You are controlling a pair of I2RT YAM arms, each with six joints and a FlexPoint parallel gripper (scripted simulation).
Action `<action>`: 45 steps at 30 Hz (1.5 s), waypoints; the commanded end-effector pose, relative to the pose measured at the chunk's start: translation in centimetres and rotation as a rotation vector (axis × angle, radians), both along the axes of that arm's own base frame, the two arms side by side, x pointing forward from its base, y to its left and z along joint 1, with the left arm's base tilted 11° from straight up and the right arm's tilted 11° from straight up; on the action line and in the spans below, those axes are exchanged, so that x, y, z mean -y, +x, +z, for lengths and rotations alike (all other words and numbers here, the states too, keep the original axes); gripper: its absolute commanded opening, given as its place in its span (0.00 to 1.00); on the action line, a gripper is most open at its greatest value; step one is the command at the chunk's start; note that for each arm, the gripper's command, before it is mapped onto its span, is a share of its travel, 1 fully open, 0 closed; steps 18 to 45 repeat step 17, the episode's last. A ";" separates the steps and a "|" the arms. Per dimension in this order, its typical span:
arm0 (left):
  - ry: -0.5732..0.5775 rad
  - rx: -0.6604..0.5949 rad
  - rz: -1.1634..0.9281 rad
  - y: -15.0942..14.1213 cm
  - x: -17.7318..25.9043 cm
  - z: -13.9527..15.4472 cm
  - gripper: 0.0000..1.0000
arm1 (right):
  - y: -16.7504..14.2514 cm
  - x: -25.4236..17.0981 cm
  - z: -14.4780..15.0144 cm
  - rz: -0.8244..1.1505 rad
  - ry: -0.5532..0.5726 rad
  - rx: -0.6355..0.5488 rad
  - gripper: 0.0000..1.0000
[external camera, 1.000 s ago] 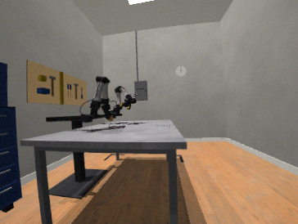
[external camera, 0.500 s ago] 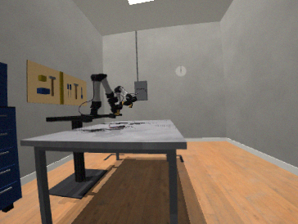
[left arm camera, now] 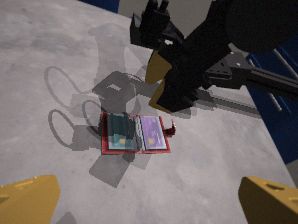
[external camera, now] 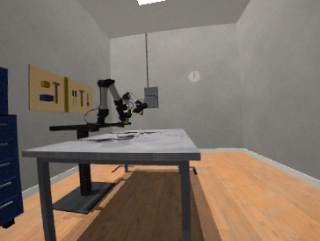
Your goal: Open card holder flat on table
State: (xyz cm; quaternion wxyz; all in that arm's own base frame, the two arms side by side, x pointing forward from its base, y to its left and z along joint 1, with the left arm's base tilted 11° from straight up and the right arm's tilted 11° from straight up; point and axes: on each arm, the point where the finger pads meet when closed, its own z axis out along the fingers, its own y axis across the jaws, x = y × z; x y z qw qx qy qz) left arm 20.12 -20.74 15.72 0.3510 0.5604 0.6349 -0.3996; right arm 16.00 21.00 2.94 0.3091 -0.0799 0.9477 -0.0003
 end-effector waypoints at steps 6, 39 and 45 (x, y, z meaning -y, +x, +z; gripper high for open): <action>-0.019 0.045 0.004 0.6 0.0 1.4 1.00 | -0.1 -0.3 0.4 0.008 0.005 -0.004 0.61; -0.019 0.045 0.004 0.6 0.0 1.4 1.00 | -0.1 -0.3 0.4 0.008 0.005 -0.004 0.61; -0.019 0.045 0.004 0.6 0.0 1.4 1.00 | -0.1 -0.3 0.4 0.008 0.005 -0.004 0.61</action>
